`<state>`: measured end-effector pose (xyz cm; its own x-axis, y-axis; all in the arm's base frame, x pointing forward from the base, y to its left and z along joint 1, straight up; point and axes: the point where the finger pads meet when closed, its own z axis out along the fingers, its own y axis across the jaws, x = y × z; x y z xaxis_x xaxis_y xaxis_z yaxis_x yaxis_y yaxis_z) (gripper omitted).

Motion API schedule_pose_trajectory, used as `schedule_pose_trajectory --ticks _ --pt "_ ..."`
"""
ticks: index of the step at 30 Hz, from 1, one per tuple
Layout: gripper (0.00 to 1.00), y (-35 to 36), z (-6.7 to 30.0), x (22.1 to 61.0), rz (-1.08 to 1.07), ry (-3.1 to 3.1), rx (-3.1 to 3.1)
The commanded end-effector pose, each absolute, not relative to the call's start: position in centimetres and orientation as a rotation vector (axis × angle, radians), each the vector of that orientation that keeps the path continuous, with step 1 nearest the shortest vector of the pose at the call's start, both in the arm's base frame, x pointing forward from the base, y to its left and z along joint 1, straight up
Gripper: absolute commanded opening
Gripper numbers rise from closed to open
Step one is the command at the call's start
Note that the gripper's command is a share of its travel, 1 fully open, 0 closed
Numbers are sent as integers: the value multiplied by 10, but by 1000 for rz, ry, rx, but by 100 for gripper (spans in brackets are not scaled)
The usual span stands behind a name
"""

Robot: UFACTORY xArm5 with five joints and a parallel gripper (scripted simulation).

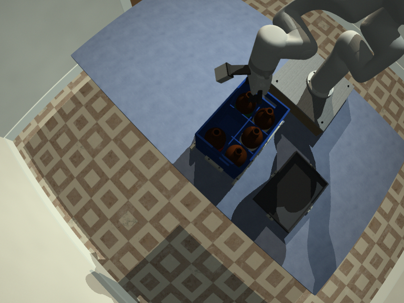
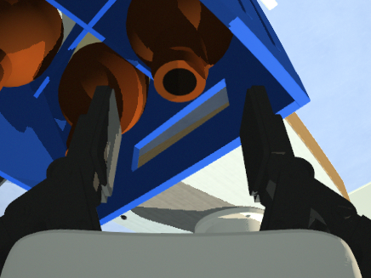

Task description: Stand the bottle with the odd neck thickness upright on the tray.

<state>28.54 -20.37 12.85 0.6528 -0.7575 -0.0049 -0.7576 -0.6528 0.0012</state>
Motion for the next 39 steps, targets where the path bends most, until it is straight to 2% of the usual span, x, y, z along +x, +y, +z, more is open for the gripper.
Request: schedule_pose_trajectory --ticks 1,39 --pt "65 -204 130 286 2 1309 -2856" --pt "65 -204 118 286 2 1309 -2856"
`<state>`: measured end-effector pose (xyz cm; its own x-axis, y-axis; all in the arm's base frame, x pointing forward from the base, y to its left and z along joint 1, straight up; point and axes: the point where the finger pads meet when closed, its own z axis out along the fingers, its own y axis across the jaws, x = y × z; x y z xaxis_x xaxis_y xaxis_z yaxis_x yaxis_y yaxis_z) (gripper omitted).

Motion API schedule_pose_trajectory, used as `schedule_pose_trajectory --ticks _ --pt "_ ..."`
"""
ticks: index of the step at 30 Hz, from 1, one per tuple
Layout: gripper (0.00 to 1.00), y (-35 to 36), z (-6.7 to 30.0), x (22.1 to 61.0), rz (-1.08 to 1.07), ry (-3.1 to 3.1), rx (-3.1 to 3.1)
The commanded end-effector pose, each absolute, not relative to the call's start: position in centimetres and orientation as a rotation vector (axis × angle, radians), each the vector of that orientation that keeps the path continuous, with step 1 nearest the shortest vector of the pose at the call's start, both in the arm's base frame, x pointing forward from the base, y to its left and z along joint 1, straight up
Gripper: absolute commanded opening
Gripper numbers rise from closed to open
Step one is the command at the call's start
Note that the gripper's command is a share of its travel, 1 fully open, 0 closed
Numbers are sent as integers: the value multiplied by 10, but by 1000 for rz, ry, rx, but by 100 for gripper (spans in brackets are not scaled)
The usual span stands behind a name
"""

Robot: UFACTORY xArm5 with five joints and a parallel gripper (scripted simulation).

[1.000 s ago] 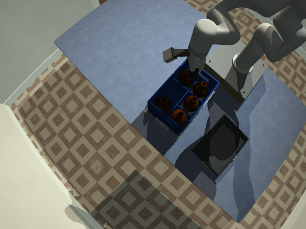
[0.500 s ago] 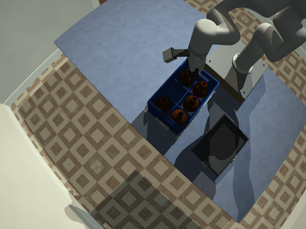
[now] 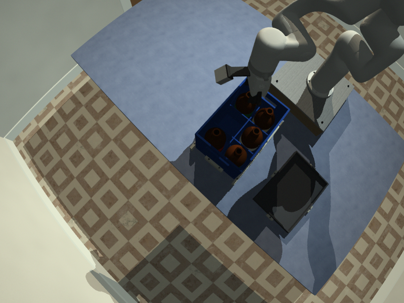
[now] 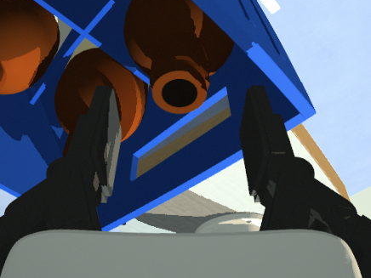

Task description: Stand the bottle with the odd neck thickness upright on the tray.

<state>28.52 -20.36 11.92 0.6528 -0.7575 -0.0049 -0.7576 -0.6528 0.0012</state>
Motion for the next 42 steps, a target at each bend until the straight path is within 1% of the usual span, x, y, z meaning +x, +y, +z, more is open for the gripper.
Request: schedule_pose_trajectory --ticks 1,21,42 --pt "65 -204 117 286 2 1309 -2856" --pt "65 -204 95 286 2 1309 -2856" --pt "65 -204 89 286 2 1309 -2856"
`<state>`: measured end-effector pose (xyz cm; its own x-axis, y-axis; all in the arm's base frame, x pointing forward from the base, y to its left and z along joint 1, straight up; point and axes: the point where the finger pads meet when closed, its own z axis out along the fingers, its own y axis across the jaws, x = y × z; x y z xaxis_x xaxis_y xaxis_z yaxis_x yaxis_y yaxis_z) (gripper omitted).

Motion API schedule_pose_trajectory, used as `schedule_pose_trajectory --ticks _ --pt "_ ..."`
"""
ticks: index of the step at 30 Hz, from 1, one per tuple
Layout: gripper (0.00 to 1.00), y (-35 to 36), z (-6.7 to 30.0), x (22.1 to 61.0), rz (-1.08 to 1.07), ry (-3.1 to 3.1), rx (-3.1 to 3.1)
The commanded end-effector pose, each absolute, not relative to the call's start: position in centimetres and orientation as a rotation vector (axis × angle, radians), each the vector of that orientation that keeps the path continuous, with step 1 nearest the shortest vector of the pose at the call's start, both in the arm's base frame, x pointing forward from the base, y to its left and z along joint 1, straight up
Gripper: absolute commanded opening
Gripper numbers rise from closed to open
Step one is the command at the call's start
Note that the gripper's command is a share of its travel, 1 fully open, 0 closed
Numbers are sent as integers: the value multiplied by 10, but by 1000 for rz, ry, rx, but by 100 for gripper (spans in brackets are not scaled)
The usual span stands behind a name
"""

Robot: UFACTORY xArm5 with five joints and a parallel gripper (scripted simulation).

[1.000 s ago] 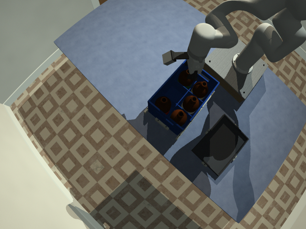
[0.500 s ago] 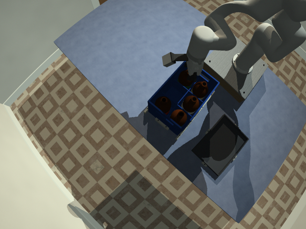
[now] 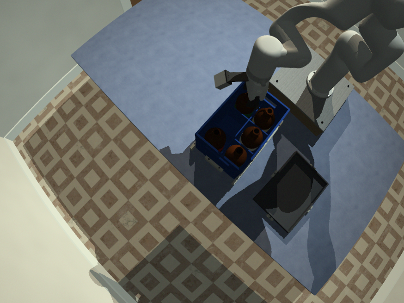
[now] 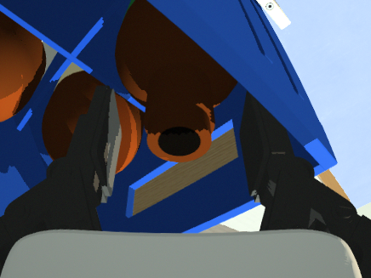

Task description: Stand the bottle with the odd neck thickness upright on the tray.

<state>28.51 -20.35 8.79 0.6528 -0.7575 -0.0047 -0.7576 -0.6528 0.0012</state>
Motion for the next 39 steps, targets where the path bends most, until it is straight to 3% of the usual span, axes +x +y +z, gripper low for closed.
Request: schedule_pose_trajectory --ticks 1,10,11,39 --pt "65 -204 89 286 2 1309 -2856" --pt "65 -204 89 286 2 1309 -2856" --pt "0 -204 89 286 2 1309 -2856" --pt "0 -204 89 286 2 1309 -2856"
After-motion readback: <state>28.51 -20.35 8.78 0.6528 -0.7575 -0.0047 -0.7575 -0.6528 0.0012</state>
